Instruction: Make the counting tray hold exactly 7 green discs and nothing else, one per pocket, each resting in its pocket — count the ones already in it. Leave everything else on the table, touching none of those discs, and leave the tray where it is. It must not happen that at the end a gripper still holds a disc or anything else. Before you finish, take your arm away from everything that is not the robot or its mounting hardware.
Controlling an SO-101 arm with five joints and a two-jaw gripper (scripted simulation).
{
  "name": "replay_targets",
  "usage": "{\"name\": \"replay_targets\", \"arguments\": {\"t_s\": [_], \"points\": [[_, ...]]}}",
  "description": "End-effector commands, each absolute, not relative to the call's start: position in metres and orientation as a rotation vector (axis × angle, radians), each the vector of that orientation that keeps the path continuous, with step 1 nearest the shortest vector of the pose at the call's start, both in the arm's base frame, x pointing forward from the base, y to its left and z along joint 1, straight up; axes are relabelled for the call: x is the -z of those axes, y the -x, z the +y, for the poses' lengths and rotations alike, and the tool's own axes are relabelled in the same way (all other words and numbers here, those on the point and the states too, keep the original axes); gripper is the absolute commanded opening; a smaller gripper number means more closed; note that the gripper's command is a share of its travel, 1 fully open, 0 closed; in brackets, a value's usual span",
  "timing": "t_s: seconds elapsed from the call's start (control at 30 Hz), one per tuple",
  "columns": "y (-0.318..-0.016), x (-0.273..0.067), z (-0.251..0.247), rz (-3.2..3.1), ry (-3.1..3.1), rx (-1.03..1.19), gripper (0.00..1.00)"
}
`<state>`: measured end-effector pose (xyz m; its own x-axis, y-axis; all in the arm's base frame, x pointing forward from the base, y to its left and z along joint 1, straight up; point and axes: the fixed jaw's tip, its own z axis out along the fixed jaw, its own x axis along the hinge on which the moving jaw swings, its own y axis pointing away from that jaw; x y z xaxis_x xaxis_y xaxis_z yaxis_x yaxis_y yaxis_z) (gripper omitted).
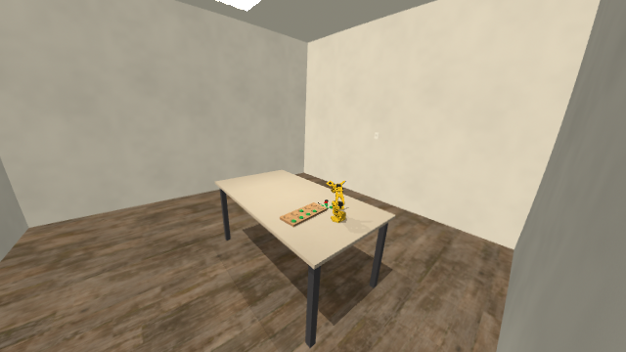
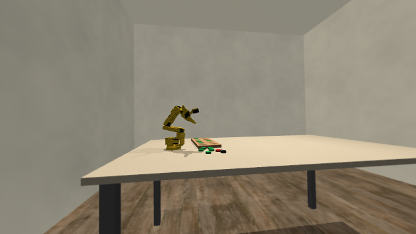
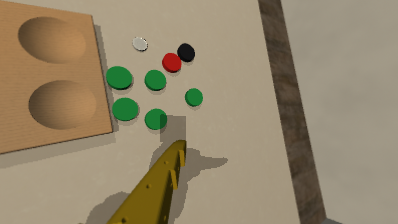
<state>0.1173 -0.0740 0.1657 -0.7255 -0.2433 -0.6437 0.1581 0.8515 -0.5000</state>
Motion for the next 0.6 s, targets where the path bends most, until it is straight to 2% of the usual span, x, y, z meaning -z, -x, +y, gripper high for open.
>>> {"name": "replay_targets", "arguments": {"t_s": [0.0, 0.57], "points": [[-0.119, -0.164, -0.067, 2.247, -0.091, 0.583, 1.00], [-0.120, -0.144, -0.052, 2.218, -0.492, 0.265, 1.00]]}}
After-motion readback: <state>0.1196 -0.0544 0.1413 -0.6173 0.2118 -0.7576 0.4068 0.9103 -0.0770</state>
